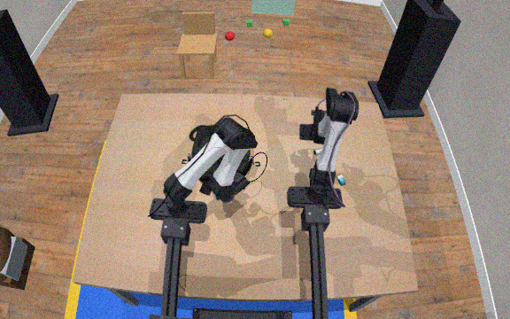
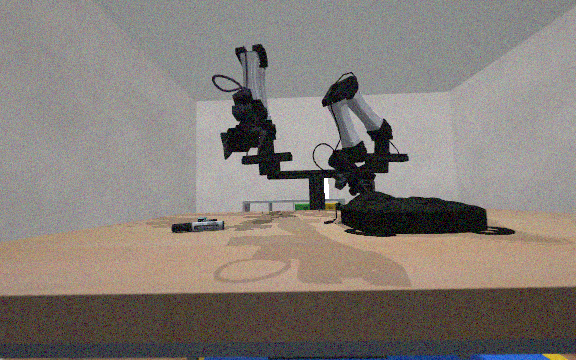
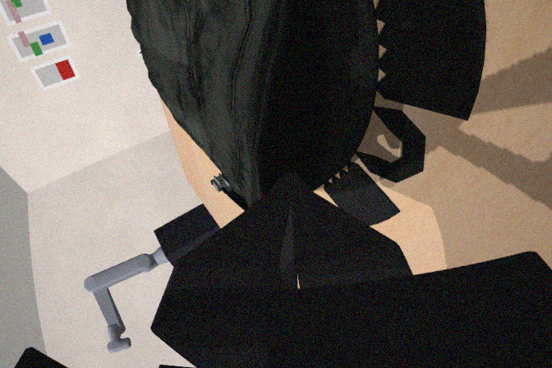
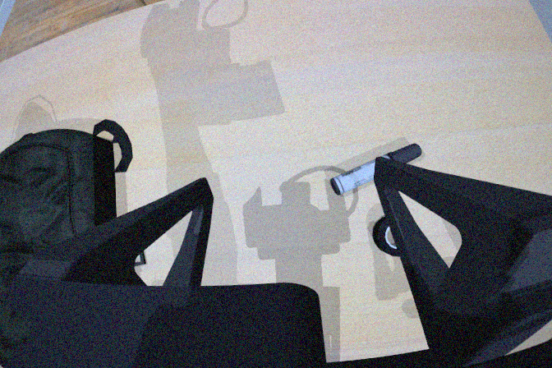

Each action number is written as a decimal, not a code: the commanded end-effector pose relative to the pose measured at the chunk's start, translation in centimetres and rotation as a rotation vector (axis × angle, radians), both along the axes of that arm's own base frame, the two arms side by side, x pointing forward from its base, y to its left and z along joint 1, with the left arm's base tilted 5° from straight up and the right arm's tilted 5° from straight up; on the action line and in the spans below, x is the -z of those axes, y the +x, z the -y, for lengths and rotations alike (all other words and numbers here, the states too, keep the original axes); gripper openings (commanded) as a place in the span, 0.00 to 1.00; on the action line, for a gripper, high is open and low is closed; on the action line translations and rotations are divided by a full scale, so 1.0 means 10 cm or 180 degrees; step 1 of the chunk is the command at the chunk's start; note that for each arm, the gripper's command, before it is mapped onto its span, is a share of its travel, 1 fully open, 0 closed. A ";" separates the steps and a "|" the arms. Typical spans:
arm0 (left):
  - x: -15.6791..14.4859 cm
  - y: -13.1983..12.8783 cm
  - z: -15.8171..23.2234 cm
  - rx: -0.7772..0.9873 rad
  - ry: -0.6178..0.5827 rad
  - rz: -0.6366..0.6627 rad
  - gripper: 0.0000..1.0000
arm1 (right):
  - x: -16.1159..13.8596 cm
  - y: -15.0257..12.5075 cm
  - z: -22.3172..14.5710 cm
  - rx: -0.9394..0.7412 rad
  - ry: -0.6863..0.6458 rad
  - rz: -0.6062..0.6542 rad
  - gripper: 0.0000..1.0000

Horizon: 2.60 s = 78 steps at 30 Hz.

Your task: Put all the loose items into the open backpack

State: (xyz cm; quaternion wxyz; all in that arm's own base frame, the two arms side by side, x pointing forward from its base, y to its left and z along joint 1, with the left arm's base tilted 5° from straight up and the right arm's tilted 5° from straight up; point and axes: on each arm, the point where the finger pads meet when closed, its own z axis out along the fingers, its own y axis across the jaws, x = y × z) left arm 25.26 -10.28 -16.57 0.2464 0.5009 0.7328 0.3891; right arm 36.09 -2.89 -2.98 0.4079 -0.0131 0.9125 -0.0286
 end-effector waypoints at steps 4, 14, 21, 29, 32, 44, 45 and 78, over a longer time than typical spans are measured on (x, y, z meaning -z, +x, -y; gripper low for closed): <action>-0.08 0.01 0.03 -0.0001 -0.0045 0.0040 0.00 | -0.06 0.05 0.00 -0.0009 -0.0005 0.0071 0.90; -0.17 0.07 0.02 0.0000 -0.0030 0.0005 0.00 | -0.06 0.05 0.00 -0.0009 -0.0005 0.0071 0.90; -0.30 0.15 0.05 0.0001 -0.0048 0.0021 0.00 | -0.06 0.05 0.00 -0.0009 -0.0005 0.0071 0.90; -0.40 0.23 0.06 0.0003 -0.0058 0.0030 0.00 | -0.06 0.05 0.00 -0.0009 -0.0005 0.0071 0.90; -0.45 0.26 0.05 0.0003 -0.0050 0.0024 0.00 | -0.06 0.05 0.00 -0.0009 -0.0005 0.0071 0.90; -0.70 0.50 0.09 0.0004 -0.0078 0.0060 0.00 | -0.06 0.05 0.00 -0.0009 -0.0005 0.0071 0.90; -0.72 0.52 0.09 0.0006 -0.0077 0.0060 0.00 | -0.06 0.05 0.00 -0.0009 -0.0005 0.0071 0.90; -0.95 1.13 0.04 0.0010 -0.0009 -0.0006 0.00 | -0.06 0.05 0.00 -0.0009 -0.0005 0.0071 0.90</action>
